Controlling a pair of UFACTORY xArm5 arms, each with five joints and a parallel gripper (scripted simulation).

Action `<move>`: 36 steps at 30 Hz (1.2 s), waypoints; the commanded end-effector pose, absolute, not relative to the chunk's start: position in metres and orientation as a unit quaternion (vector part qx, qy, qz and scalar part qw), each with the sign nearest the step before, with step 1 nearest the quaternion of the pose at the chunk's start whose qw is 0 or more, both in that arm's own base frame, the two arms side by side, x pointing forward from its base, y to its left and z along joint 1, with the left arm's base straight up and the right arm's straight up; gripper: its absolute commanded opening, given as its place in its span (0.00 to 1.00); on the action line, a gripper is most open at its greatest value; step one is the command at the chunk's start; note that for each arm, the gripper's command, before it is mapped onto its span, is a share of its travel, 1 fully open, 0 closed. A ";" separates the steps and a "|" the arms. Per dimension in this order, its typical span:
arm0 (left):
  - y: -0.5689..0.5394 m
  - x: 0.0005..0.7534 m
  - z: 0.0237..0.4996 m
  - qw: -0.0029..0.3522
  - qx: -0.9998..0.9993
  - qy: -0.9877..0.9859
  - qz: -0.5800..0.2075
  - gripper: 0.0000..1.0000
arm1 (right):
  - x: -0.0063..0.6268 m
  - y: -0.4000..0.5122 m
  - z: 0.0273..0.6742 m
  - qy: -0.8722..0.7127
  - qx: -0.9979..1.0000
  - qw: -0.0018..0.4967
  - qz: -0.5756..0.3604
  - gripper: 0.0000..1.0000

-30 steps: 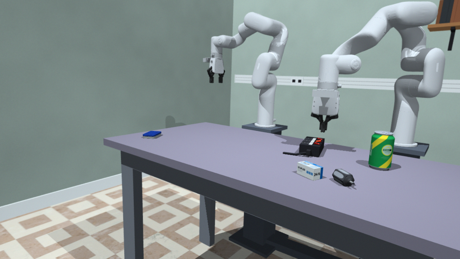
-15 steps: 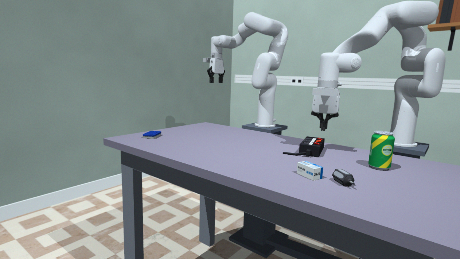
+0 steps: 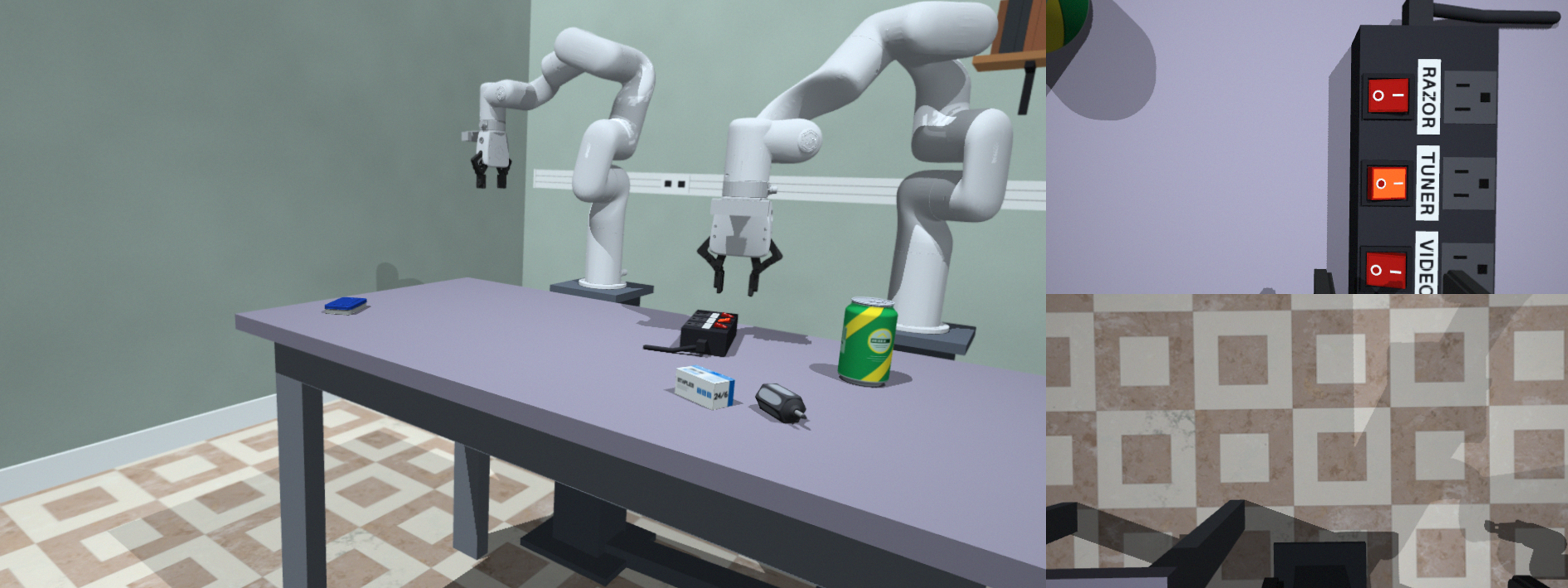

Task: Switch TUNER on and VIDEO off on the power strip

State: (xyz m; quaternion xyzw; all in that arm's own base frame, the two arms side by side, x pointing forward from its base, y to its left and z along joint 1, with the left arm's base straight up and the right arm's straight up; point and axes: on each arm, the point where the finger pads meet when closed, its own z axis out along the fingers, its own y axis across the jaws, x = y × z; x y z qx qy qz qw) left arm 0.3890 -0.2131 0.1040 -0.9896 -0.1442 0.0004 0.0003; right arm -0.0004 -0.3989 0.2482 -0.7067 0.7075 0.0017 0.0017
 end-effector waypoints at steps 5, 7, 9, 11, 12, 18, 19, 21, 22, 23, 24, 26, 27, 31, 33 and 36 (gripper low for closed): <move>-0.214 0.390 0.129 -0.001 -0.990 -0.144 -0.002 1.00 | 0.000 -0.400 0.250 0.708 -0.707 0.000 0.000 1.00; -0.214 0.390 0.135 -0.001 -0.990 -0.144 -0.002 1.00 | 0.000 -0.400 0.250 0.708 -0.707 0.000 0.000 1.00; -0.214 0.390 0.146 -0.001 -0.990 -0.144 -0.002 1.00 | 0.000 -0.400 0.250 0.708 -0.707 0.000 0.000 1.00; -0.214 0.390 0.158 -0.001 -0.990 -0.144 -0.002 1.00 | 0.000 -0.400 0.250 0.708 -0.707 0.000 0.000 1.00; -0.214 0.390 0.164 -0.001 -0.990 -0.144 -0.002 1.00 | 0.000 -0.400 0.250 0.708 -0.707 0.000 0.000 1.00; -0.214 0.390 0.193 -0.001 -0.990 -0.144 -0.002 1.00 | 0.000 -0.400 0.250 0.708 -0.707 0.000 0.000 1.00; -0.214 0.390 0.196 -0.001 -0.990 -0.144 -0.002 1.00 | 0.000 -0.400 0.250 0.708 -0.707 0.000 0.000 1.00; -0.214 0.390 0.200 -0.001 -0.990 -0.144 -0.002 1.00 | 0.000 -0.400 0.250 0.708 -0.707 0.000 0.000 1.00; -0.214 0.390 0.200 -0.001 -0.990 -0.144 -0.002 1.00 | 0.000 -0.400 0.250 0.708 -0.707 0.000 0.000 1.00; -0.214 0.390 0.200 -0.001 -0.990 -0.144 -0.002 1.00 | 0.000 -0.400 0.250 0.708 -0.707 0.000 0.000 1.00; -0.214 0.390 0.201 -0.001 -0.990 -0.144 -0.002 1.00 | 0.000 -0.400 0.250 0.708 -0.707 0.000 0.000 1.00; -0.214 0.390 0.202 -0.001 -0.990 -0.144 -0.002 1.00 | 0.000 -0.400 0.250 0.708 -0.707 0.000 0.000 1.00; -0.214 0.390 0.202 -0.001 -0.990 -0.144 -0.002 1.00 | 0.000 -0.400 0.250 0.708 -0.707 0.000 0.000 1.00; -0.214 0.390 0.202 -0.001 -0.990 -0.144 -0.002 1.00 | 0.000 -0.400 0.250 0.708 -0.707 0.000 0.000 1.00; -0.214 0.390 0.202 -0.001 -0.990 -0.144 -0.002 1.00 | 0.000 -0.400 0.250 0.708 -0.707 0.000 0.000 1.00; -0.214 0.390 0.202 -0.001 -0.990 -0.144 -0.002 1.00 | 0.000 -0.400 0.250 0.708 -0.707 0.000 0.000 1.00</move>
